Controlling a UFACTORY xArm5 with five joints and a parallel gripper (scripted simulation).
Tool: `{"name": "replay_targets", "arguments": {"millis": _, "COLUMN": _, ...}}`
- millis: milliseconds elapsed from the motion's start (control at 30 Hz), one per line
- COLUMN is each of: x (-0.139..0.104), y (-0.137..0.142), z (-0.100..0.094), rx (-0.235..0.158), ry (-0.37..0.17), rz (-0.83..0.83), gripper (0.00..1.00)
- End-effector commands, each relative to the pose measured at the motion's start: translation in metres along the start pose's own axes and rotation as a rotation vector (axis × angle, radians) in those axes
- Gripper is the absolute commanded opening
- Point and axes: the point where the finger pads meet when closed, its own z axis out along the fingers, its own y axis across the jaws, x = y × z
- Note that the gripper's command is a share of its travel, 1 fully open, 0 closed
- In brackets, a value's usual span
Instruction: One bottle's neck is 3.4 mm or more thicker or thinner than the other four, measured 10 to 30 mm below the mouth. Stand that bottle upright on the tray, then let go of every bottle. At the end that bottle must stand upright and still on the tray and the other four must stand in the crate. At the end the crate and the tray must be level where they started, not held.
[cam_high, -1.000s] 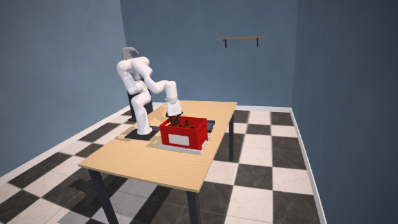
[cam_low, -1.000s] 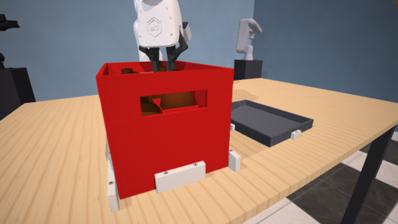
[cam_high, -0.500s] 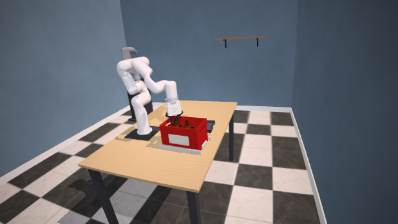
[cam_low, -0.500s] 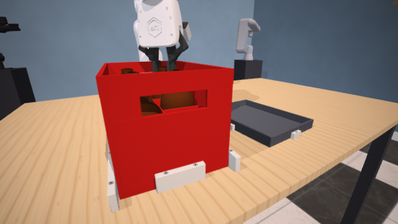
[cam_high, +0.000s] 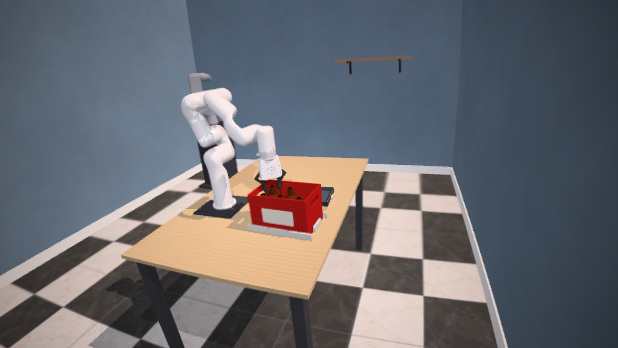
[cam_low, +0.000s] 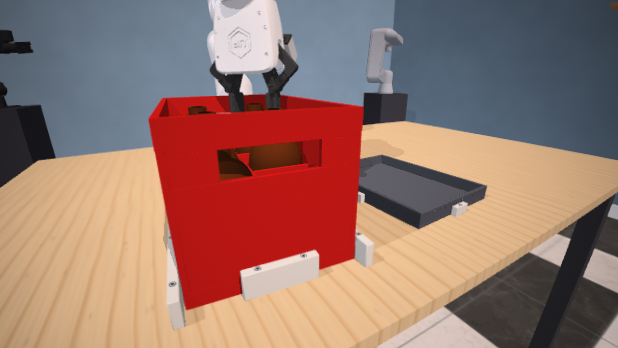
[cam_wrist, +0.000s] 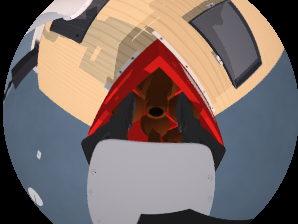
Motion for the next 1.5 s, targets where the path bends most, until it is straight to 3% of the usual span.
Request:
{"name": "replay_targets", "arguments": {"millis": 0, "x": -0.001, "y": 0.001, "z": -0.001, "rx": -0.002, "ry": -0.003, "rz": 0.0, "gripper": 0.65}}
{"name": "replay_targets", "arguments": {"millis": 867, "x": -0.001, "y": 0.001, "z": -0.003, "rx": -0.002, "ry": -0.003, "rz": 0.0, "gripper": 0.65}}
{"name": "replay_targets", "arguments": {"millis": 1467, "x": 0.0, "y": 0.001, "z": -0.044, "rx": -0.002, "ry": -0.003, "rz": 0.0, "gripper": 0.65}}
